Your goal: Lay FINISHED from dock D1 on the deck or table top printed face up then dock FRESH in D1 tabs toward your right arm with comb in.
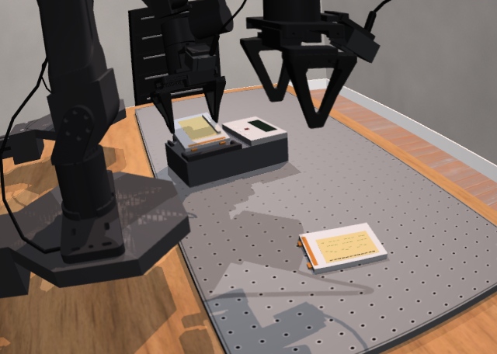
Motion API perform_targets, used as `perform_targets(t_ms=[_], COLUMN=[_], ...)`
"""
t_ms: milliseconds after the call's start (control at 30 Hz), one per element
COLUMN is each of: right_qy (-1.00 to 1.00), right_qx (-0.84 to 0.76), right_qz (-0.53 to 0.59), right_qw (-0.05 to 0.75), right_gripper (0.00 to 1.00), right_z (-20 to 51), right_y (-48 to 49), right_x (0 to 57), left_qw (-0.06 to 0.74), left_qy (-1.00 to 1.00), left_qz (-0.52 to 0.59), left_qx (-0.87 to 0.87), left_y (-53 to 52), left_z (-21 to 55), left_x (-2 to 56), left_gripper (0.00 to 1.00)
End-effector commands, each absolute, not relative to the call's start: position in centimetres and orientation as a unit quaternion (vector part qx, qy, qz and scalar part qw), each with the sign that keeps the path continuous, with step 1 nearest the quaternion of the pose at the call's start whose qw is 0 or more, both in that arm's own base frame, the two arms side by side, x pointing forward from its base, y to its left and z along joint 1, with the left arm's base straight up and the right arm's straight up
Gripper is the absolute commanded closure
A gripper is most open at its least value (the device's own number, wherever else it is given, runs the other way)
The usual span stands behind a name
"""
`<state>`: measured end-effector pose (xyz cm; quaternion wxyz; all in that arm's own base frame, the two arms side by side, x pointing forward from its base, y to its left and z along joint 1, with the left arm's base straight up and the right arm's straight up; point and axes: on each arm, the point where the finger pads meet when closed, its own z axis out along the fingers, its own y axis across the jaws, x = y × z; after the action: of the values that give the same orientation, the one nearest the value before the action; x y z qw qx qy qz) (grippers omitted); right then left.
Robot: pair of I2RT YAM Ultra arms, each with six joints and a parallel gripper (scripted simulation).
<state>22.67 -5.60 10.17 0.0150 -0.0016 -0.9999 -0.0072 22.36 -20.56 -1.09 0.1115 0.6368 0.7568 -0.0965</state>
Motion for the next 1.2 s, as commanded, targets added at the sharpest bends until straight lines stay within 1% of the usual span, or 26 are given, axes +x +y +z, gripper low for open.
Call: perform_targets(t_ms=[0, 1167], right_qy=[-1.000, -1.000], right_qx=[-0.006, -0.006], right_qz=[0.000, 0.000], right_qw=[0.001, 0.001], right_gripper=[0.00, 0.00], right_z=[11.28, 11.28], right_y=[-6.22, -6.22], right_x=[23.28, 23.28], left_qw=[0.124, 0.132], left_qy=[0.754, 0.752], left_qz=[-0.101, -0.103], left_qx=[0.637, 0.638], left_y=[-20.92, -21.34], left_z=[-0.63, -0.12], left_x=[22.71, 23.07], left_gripper=[1.00, 1.00])
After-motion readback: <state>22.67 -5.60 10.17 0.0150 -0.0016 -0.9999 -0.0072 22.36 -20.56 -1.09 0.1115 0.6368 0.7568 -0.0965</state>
